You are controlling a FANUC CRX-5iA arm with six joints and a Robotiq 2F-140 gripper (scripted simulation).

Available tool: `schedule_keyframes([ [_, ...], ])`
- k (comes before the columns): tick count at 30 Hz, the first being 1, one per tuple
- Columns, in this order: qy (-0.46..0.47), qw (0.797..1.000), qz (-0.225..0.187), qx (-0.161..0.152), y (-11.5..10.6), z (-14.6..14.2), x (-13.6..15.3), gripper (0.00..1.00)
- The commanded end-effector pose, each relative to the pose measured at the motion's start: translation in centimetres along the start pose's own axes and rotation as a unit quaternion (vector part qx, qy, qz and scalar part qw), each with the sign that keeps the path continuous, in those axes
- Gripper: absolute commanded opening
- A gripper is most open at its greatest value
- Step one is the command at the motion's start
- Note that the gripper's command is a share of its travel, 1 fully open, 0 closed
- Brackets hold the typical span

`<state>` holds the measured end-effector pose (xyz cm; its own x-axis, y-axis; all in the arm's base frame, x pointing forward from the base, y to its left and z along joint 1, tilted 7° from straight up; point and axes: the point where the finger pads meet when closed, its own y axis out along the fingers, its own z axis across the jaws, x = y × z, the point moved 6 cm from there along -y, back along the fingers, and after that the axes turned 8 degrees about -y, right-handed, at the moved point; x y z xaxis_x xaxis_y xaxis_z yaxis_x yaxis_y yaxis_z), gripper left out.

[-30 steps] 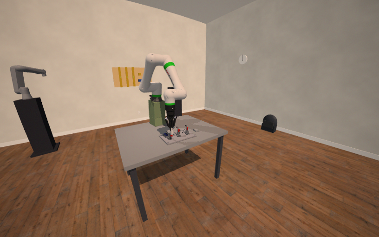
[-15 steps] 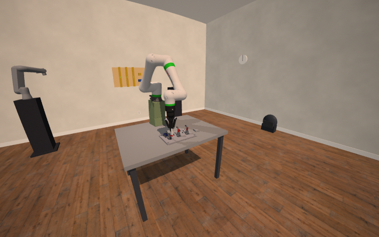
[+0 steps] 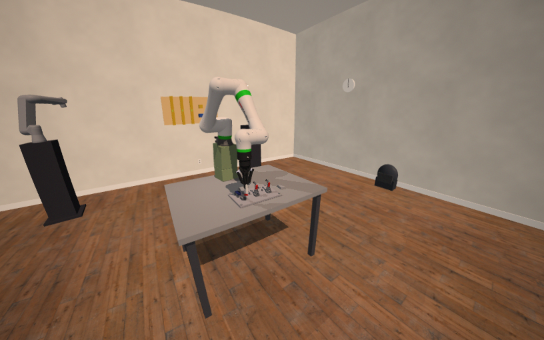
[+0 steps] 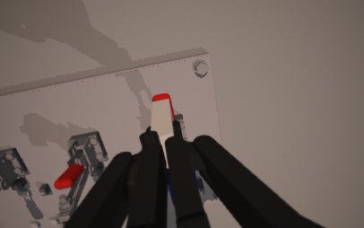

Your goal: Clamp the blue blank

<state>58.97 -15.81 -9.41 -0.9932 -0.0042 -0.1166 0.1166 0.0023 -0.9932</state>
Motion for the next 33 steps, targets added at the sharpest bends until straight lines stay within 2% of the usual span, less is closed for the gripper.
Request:
schedule_keyframes([
  [1, 0.000, 1.000, 0.000, 0.000, 0.01, 0.01, -0.02, 0.00],
  [33, 0.000, 1.000, 0.000, 0.000, 0.33, 0.01, -0.02, 0.00],
])
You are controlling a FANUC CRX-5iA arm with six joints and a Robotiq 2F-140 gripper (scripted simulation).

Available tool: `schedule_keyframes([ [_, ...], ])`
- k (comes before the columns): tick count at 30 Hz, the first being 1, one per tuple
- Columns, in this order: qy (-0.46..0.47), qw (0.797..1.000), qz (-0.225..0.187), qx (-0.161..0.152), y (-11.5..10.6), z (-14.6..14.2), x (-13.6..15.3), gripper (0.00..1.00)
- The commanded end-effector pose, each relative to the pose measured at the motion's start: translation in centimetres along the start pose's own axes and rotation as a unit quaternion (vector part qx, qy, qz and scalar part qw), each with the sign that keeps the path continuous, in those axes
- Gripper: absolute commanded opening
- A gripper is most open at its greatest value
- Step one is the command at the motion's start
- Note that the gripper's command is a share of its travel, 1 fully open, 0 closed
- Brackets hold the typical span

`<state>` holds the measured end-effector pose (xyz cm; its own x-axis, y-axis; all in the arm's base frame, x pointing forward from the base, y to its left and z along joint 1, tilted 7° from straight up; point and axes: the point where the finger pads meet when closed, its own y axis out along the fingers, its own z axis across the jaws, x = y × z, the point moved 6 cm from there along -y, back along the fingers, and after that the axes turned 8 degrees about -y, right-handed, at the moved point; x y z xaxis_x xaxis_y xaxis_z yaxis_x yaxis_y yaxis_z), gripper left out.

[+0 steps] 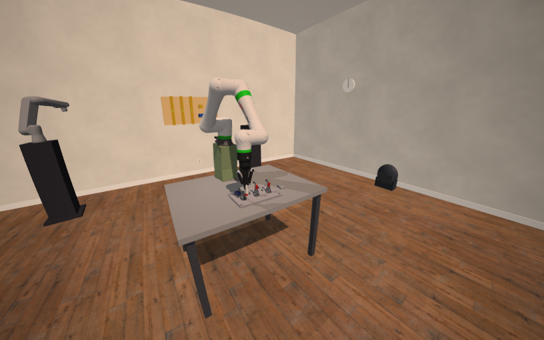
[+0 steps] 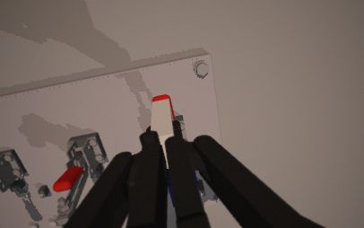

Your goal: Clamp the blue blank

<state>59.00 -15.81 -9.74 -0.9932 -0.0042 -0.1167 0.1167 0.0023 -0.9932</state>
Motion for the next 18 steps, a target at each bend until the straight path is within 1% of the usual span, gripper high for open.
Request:
schedule_keyframes([
  [1, 0.000, 1.000, 0.000, 0.000, 0.00, 0.01, -0.02, 0.00],
  [18, 0.000, 1.000, 0.000, 0.000, 0.18, 0.01, -0.02, 0.00],
])
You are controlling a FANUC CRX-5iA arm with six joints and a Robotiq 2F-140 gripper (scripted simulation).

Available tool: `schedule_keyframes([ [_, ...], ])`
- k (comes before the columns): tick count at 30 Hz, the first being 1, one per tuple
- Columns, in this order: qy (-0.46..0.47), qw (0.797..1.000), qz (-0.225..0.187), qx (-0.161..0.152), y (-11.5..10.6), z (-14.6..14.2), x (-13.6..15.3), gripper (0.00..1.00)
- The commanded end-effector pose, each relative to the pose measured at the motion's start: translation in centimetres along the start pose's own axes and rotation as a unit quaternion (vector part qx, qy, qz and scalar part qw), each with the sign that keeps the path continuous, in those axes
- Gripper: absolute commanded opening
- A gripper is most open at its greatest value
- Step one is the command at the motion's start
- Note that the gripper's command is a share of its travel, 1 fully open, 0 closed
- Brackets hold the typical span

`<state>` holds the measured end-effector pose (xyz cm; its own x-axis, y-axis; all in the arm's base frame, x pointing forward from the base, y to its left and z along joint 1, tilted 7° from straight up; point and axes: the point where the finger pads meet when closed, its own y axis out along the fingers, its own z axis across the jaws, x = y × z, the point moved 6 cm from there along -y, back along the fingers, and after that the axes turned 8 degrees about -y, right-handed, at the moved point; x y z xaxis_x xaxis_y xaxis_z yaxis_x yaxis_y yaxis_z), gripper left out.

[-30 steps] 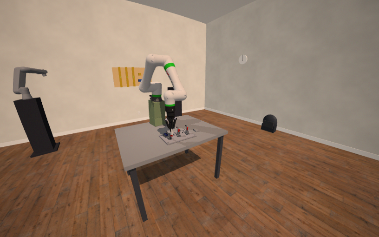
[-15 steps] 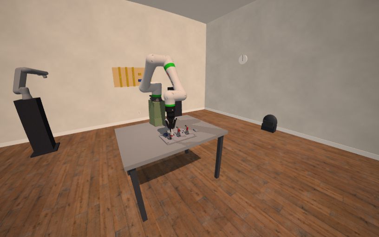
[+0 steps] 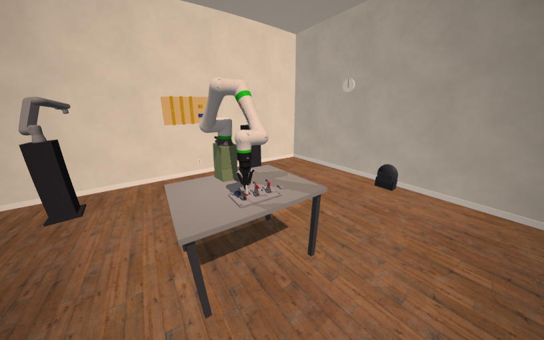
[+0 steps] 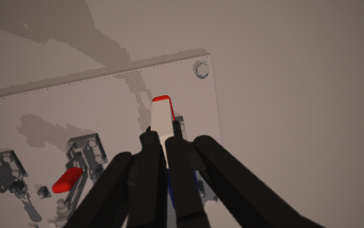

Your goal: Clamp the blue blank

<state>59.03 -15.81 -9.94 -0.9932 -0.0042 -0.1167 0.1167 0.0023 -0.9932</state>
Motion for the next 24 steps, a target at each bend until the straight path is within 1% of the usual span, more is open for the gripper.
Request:
schedule_keyframes([
  [1, 0.000, 1.000, 0.000, 0.000, -0.02, 0.01, -0.02, 0.00],
  [24, 0.000, 1.000, 0.000, 0.000, 0.36, 0.01, -0.02, 0.00],
])
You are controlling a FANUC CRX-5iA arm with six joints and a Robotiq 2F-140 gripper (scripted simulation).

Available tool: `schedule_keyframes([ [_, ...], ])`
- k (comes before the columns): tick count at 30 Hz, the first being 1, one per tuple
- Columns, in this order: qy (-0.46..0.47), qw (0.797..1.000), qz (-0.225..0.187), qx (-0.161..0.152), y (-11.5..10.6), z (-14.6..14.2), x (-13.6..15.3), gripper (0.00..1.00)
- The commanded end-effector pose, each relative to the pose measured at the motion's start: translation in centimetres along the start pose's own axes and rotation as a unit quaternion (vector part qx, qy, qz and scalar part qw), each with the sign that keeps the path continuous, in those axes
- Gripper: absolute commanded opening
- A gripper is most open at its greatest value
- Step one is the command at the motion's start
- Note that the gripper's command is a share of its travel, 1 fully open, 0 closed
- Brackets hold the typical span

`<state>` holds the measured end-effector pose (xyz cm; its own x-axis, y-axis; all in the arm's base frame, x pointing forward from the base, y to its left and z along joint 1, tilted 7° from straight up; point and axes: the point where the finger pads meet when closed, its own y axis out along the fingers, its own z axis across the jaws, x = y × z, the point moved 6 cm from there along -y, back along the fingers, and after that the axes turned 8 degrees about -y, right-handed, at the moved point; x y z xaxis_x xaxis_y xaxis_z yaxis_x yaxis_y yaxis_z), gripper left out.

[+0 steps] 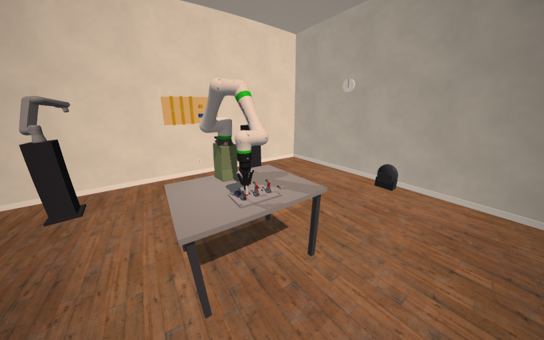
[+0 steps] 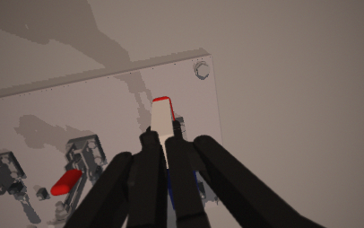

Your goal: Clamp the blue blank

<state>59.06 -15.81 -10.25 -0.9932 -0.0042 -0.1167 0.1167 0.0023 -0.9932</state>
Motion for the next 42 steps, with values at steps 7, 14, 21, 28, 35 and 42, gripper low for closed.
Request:
schedule_keyframes([
  [7, 0.000, 1.000, 0.000, 0.000, 0.06, 0.01, -0.02, 0.00],
  [14, 0.000, 1.000, 0.000, 0.000, 0.08, 0.01, -0.02, 0.00],
  [21, 0.000, 1.000, 0.000, 0.000, 0.26, 0.01, -0.02, 0.00],
  [28, 0.000, 1.000, 0.000, 0.000, 0.26, 0.01, -0.02, 0.00],
  [35, 0.000, 1.000, 0.000, 0.000, 0.41, 0.01, -0.02, 0.00],
  [42, 0.000, 1.000, 0.000, 0.000, 0.46, 0.01, -0.02, 0.00],
])
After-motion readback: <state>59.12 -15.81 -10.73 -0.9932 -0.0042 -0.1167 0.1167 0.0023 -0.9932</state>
